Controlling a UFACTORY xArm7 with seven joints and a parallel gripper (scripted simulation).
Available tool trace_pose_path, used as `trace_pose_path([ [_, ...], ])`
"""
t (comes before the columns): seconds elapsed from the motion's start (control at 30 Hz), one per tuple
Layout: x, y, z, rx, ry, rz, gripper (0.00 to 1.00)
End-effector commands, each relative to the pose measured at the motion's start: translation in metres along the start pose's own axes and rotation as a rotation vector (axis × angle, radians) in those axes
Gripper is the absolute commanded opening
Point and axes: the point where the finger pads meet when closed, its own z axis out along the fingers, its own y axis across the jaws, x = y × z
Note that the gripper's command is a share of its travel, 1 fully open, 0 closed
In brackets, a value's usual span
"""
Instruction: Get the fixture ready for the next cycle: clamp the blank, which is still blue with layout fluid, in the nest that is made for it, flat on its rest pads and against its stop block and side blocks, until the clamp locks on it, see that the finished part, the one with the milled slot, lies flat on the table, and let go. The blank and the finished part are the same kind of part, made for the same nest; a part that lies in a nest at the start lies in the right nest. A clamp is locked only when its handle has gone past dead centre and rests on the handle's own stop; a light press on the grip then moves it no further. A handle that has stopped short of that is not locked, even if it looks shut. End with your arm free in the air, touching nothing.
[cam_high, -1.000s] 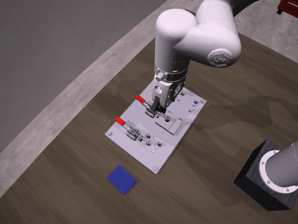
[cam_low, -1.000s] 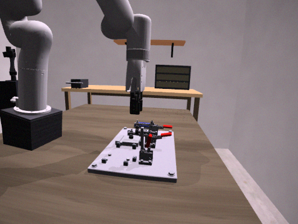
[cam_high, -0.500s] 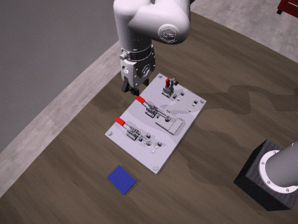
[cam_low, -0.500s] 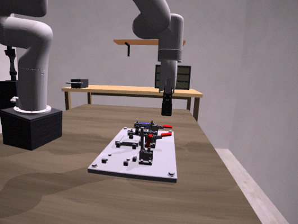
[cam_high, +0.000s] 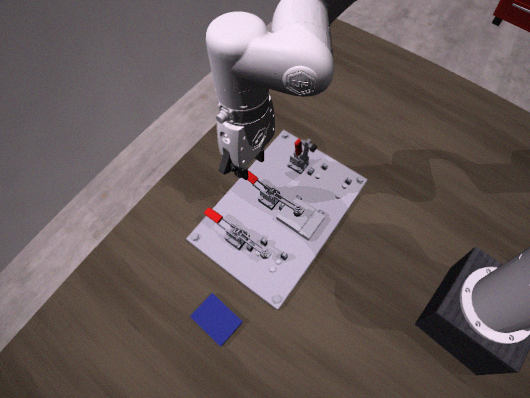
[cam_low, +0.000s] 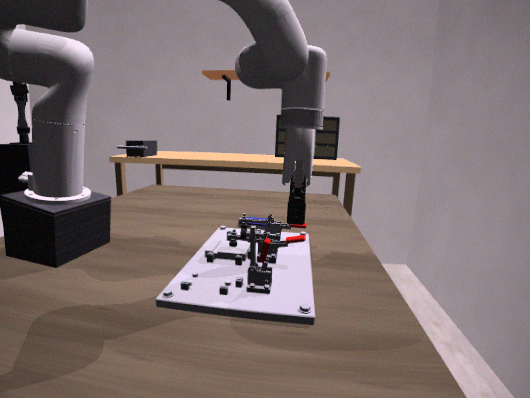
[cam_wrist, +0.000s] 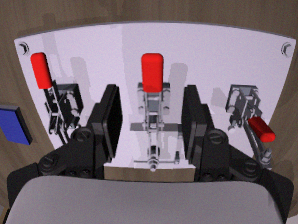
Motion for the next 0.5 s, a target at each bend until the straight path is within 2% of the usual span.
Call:
trace_pose_path([
  [0.0,0.0,0.0,0.016,0.0,0.001,-0.001,0.47],
  [0.17,0.0,0.0,0.028,0.0,0.001,-0.001,0.47],
  [0.47,0.0,0.0,0.028,0.0,0.001,-0.001,0.47],
])
